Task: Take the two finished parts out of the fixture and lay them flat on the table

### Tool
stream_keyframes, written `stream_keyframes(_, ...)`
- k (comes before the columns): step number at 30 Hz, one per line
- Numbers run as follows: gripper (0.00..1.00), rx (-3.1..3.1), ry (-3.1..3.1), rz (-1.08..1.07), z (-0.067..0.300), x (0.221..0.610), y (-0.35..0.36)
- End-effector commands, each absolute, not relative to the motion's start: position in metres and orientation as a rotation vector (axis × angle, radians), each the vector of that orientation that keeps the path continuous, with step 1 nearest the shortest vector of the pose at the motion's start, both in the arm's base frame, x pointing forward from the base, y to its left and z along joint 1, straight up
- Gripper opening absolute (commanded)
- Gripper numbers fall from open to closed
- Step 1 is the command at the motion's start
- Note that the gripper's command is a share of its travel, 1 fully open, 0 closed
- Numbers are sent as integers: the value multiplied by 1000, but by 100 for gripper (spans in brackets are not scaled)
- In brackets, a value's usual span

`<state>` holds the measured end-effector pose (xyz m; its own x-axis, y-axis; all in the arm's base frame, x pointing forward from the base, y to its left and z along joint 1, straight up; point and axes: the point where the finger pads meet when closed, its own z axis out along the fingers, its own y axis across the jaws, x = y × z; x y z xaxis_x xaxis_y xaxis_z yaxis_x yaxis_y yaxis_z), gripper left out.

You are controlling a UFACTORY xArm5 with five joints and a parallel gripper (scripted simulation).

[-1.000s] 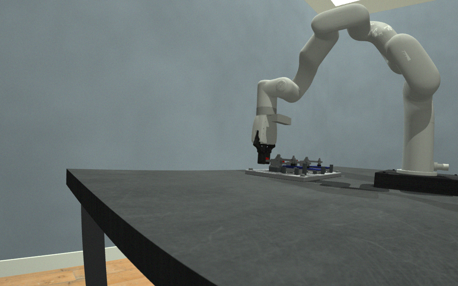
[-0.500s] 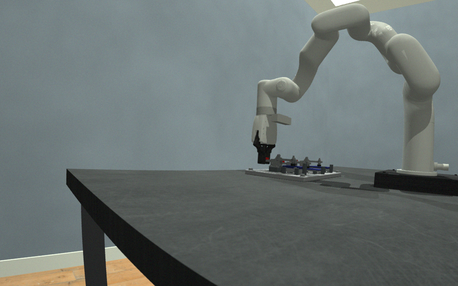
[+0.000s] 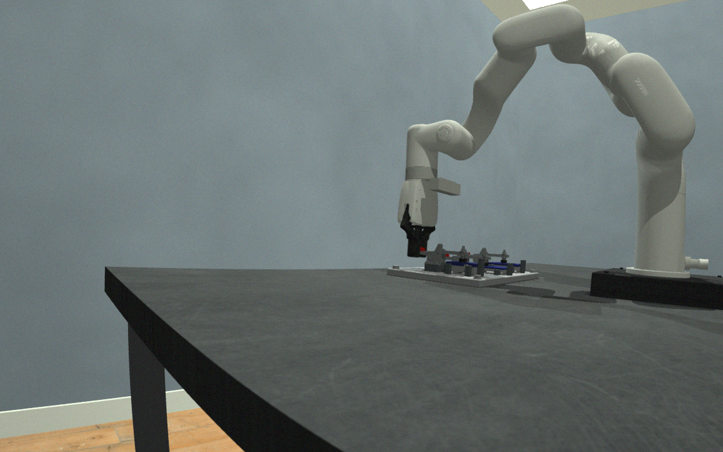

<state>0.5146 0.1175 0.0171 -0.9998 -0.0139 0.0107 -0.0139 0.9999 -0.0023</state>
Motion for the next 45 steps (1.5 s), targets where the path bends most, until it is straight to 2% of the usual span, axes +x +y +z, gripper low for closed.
stream_keyframes(1, 0, 22, -3135, 2, 20, 515, 118)
stream_keyframes(45, 0, 22, -3135, 2, 42, 494, 118)
